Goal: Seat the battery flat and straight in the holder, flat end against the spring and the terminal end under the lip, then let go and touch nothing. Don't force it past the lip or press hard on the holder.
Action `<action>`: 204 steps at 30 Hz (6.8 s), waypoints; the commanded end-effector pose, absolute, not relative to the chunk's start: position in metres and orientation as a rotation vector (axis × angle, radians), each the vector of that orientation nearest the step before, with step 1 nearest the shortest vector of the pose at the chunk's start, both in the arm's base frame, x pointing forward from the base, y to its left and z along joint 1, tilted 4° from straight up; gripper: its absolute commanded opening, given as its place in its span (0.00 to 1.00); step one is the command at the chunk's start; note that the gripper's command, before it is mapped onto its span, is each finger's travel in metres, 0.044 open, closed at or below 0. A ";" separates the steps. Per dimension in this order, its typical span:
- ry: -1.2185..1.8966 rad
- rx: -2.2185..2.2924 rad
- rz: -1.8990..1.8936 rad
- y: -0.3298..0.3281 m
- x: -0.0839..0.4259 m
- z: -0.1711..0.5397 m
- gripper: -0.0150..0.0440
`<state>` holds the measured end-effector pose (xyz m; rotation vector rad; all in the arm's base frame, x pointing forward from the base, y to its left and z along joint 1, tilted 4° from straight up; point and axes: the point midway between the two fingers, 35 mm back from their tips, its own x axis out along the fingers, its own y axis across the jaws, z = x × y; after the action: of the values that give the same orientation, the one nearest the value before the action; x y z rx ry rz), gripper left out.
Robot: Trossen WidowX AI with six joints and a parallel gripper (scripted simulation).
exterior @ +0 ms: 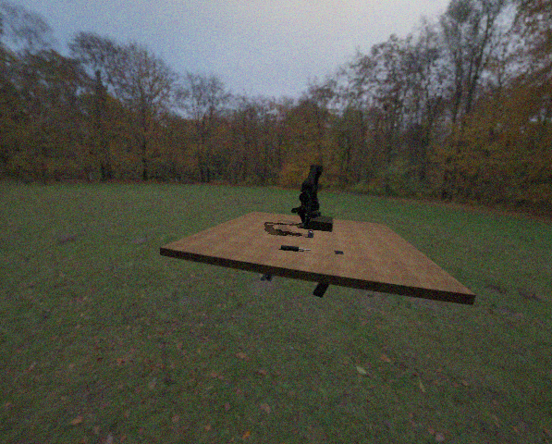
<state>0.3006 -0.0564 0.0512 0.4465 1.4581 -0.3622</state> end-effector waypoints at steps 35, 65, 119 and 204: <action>1.230 0.012 0.034 -0.012 0.314 0.028 0.37; 1.056 0.014 0.025 -0.011 0.311 0.012 0.37; 0.972 0.011 0.014 -0.011 0.283 0.001 0.37; 1.399 0.004 0.026 -0.011 0.301 -0.006 0.37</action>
<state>0.3043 -0.0106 -0.0026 0.0106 1.3620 0.0241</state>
